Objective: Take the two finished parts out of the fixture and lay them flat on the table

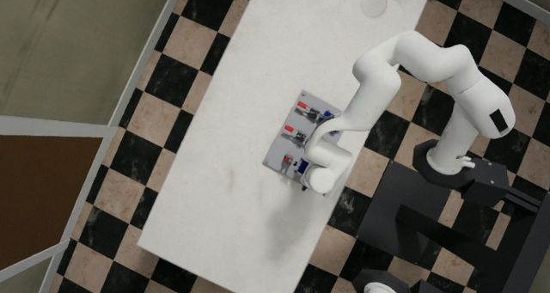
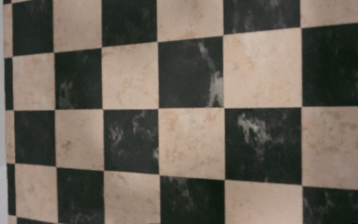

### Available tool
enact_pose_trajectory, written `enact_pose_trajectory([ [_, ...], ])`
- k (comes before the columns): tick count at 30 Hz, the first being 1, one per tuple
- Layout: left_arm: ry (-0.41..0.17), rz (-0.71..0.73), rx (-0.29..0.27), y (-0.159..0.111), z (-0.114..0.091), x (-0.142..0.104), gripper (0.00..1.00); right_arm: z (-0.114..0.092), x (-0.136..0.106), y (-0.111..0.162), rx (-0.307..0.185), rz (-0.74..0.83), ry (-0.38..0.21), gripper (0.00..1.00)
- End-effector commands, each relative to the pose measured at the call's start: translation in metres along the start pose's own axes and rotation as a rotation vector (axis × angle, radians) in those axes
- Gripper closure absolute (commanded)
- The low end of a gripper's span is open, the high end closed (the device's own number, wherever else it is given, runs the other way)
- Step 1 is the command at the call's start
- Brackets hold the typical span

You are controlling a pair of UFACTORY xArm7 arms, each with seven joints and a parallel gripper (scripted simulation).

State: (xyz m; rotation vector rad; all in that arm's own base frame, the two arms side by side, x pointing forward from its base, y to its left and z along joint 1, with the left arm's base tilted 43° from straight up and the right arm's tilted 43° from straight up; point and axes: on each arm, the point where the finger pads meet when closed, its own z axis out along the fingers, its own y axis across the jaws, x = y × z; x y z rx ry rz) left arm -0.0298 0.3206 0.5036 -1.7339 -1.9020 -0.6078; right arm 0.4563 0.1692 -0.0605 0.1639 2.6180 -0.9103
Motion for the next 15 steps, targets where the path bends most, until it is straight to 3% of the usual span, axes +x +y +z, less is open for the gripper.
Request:
enact_pose_trajectory([
  [1,0.004,-0.002,-0.001,0.0,-0.002,0.001,0.0,-0.003,-0.001,-0.003,-0.006,-0.001,-0.003,1.0],
  [15,0.004,-0.002,-0.001,0.0,-0.002,0.001,0.0,-0.003,-0.001,-0.042,-0.005,-0.001,-0.003,1.0],
])
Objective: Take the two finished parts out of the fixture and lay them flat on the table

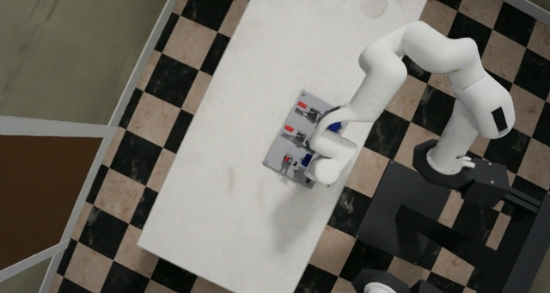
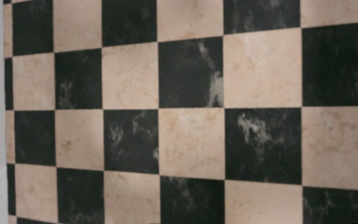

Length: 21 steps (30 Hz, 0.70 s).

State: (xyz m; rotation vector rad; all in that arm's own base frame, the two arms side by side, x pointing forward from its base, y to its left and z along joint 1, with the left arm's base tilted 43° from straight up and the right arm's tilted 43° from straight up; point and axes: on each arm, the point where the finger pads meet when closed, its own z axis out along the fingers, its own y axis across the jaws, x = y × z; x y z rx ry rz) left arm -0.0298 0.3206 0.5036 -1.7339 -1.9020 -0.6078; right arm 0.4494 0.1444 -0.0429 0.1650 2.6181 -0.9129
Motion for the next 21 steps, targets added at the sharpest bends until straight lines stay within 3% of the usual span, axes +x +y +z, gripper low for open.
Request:
enact_pose_trajectory([
  [1,0.004,-0.002,-0.001,0.0,-0.002,0.001,0.0,-0.003,-0.001,-0.015,-0.007,-0.001,-0.004,1.0],
  [21,0.004,-0.002,-0.001,0.0,-0.002,0.001,0.0,-0.002,-0.001,-0.131,-0.006,-0.001,-0.005,1.0],
])
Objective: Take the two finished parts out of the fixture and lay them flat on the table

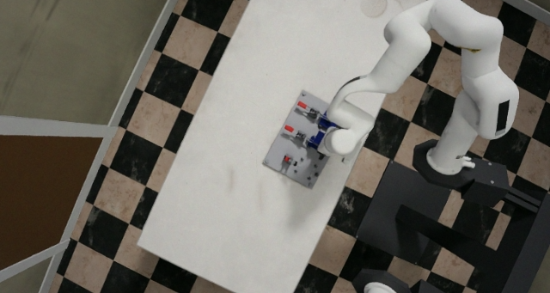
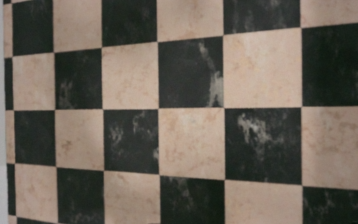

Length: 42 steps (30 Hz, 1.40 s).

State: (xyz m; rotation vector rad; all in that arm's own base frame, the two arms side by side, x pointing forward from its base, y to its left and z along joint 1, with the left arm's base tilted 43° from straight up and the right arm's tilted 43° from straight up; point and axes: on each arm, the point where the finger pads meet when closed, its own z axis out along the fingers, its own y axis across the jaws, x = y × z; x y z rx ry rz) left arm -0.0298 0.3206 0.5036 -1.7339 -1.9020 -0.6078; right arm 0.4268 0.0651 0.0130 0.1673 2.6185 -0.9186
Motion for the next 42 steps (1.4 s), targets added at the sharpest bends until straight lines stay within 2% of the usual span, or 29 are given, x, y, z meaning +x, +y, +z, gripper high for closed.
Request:
enact_pose_trajectory([
  [1,0.004,-0.002,-0.001,0.0,-0.002,0.001,0.0,-0.004,-0.002,-0.039,-0.01,-0.001,-0.007,1.0],
  [11,0.004,-0.002,-0.001,0.0,-0.002,0.001,0.0,-0.003,-0.002,-0.101,-0.009,-0.001,-0.007,1.0],
  [13,0.004,-0.002,-0.001,0.0,-0.002,0.001,0.0,-0.003,-0.002,-0.101,-0.009,-0.001,-0.007,1.0],
  [26,0.004,-0.002,-0.001,0.0,-0.002,0.001,0.0,-0.003,-0.002,-0.17,-0.008,-0.001,-0.007,1.0],
  [42,0.004,-0.002,-0.001,0.0,-0.002,0.001,0.0,-0.002,-0.002,-0.202,-0.008,-0.001,-0.007,1.0],
])
